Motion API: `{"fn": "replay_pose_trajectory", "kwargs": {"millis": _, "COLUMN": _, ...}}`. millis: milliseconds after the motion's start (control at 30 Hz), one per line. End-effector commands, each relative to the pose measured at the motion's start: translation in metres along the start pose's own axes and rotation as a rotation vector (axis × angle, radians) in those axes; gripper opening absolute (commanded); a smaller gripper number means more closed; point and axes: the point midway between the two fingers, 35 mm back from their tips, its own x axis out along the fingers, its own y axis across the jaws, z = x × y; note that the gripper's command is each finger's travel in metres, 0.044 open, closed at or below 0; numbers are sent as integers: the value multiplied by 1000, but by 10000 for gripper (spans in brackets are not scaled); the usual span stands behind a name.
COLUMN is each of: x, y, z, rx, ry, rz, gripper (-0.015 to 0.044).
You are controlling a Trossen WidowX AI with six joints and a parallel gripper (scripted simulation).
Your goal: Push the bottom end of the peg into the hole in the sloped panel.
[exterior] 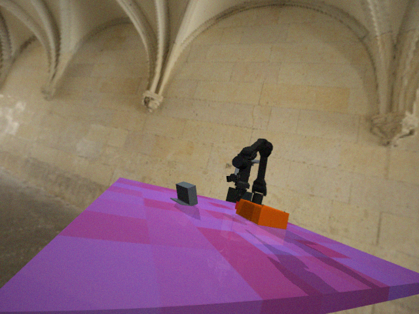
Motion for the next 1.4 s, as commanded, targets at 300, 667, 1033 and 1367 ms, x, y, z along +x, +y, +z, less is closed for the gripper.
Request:
{"fn": "replay_pose_trajectory", "kwargs": {"millis": 300, "x": -20, "y": -1, "z": 4, "rx": 45, "ry": -2, "rz": 25, "gripper": 0}}
{"fn": "replay_pose_trajectory", "kwargs": {"millis": 667, "x": -16, "y": -4, "z": 15, "rx": 153, "ry": 16, "rz": 70, "gripper": 0}}
{"fn": "replay_pose_trajectory", "kwargs": {"millis": 1033, "x": -11, "y": -7, "z": 27, "rx": 259, "ry": 34, "rz": 114, "gripper": 0}}
{"fn": "replay_pose_trajectory", "kwargs": {"millis": 1367, "x": -8, "y": -10, "z": 38, "rx": 355, "ry": 51, "rz": 155, "gripper": 0}}
